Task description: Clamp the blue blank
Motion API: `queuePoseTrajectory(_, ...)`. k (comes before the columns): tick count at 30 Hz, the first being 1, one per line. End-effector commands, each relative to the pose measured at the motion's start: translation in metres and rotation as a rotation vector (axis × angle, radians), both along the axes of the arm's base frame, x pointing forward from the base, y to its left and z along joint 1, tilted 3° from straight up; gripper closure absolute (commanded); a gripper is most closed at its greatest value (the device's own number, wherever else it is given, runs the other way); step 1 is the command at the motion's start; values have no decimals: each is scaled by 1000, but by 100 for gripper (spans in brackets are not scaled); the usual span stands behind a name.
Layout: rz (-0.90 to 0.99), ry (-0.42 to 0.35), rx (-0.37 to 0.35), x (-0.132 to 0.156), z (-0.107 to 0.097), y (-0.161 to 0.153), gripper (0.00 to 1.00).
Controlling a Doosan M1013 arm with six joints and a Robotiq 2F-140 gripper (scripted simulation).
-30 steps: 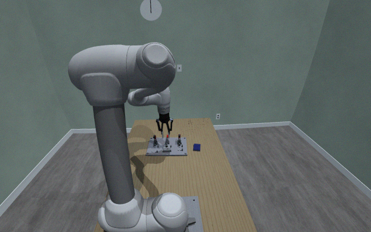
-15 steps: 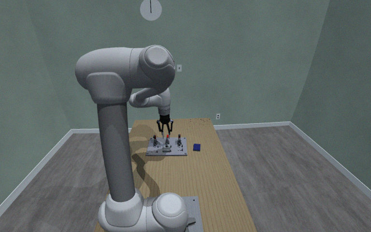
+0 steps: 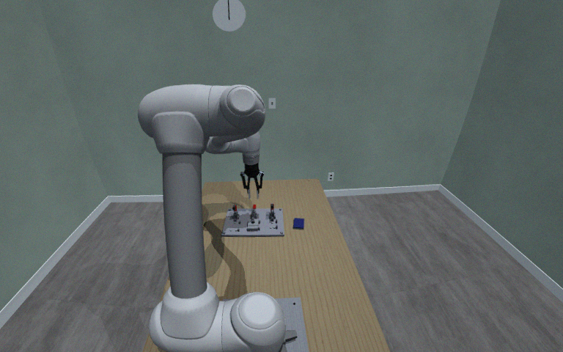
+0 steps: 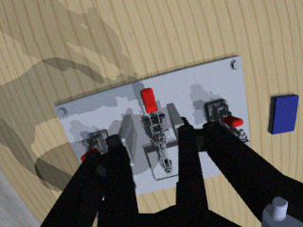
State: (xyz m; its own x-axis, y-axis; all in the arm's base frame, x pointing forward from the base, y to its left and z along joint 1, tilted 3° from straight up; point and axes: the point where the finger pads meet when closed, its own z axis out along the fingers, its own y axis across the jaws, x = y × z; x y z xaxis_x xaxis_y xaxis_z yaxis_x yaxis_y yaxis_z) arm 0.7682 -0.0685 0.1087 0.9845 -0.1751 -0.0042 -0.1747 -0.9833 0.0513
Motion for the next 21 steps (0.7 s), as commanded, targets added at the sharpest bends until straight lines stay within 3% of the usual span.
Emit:
queuePoseTrajectory(1,0,1,0,4,0,-1,72)
queuePoseTrajectory(9,0,1,0,4,-11,-1,72)
queuePoseTrajectory(21,0,1,0,3,-58,-3,72)
